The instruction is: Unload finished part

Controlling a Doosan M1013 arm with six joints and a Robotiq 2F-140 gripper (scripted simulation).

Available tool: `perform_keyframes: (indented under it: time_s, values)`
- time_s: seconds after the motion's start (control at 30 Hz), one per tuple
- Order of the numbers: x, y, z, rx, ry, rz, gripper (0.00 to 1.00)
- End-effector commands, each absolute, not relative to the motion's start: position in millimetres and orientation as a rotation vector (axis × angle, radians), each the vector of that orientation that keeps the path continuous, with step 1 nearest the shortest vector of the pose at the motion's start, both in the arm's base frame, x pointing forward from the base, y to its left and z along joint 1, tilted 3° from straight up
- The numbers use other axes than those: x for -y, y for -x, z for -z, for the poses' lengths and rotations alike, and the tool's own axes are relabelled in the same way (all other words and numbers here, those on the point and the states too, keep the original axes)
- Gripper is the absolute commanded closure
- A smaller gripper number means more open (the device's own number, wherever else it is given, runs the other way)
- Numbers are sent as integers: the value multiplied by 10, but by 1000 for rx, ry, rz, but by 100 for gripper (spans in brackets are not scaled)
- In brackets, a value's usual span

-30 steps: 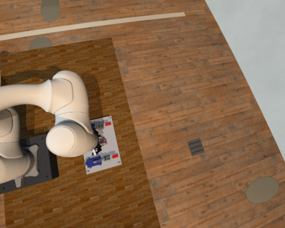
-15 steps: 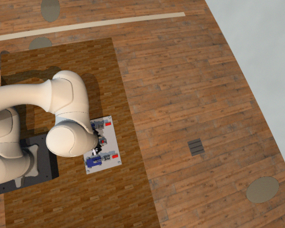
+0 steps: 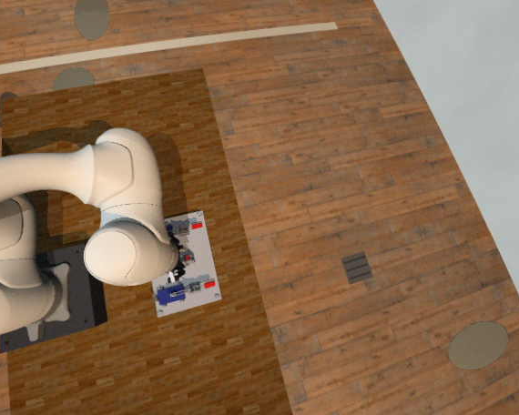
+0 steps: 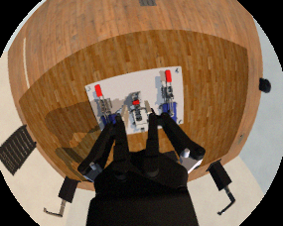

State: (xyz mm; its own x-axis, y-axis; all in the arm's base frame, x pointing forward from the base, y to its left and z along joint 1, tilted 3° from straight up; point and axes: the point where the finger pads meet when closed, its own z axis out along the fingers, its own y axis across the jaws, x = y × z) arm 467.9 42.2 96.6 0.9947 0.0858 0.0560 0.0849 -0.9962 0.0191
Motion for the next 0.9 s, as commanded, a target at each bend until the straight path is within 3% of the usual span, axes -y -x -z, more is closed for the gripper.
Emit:
perform_keyframes:
  time_s: [0.0, 0.17, 0.2, 0.87]
  values:
    - [-441, -4706, -1001, -137, -3125, -95, 72]
    - [-441, -4706, -1001, -137, -3125, -95, 72]
    - [-441, -4706, -1001, -137, -3125, -95, 42]
    - [-440, -4713, -890, -137, -3124, -95, 42]
